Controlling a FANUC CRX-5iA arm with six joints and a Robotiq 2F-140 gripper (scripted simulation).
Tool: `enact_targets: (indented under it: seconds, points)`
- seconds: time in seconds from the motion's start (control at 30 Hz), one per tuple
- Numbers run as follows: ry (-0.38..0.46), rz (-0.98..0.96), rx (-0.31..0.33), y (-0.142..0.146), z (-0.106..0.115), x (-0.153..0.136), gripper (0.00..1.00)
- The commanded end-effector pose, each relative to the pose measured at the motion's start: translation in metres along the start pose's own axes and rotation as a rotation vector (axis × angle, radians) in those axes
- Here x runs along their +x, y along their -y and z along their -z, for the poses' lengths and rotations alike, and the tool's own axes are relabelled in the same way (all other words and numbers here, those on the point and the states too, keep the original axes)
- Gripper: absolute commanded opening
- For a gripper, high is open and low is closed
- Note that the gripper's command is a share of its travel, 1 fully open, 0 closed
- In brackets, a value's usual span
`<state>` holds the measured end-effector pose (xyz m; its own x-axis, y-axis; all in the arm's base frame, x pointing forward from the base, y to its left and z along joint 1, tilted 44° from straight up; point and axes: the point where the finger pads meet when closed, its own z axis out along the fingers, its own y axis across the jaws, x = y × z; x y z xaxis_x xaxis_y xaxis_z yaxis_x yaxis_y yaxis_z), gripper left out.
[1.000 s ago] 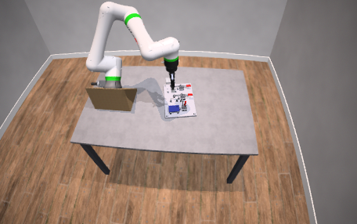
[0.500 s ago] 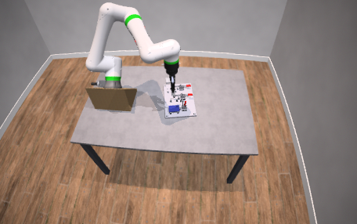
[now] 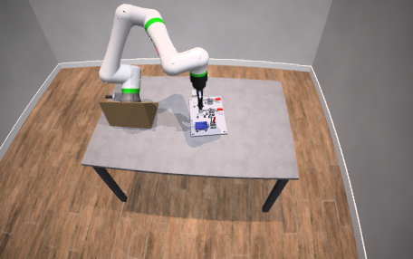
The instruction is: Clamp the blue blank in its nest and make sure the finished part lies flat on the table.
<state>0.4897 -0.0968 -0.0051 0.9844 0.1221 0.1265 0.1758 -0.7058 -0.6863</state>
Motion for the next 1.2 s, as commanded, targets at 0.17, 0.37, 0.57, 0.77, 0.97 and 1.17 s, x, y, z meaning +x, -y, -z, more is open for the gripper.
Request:
enact_targets:
  seconds: [0.17,0.37,0.57,0.77,0.97,1.17]
  points:
    - [0.0,0.0,0.0,0.0,0.0,0.0,0.28]
    - [0.0,0.0,0.0,0.0,-0.003,0.0,0.28]
    - [0.0,0.0,0.0,0.0,-0.041,0.0,0.28]
    - [0.0,0.0,0.0,0.0,-0.059,0.0,0.28]
    - [0.0,0.0,0.0,0.0,-0.06,0.004,0.28]
    - [0.0,0.0,0.0,0.0,-0.06,0.037,0.28]
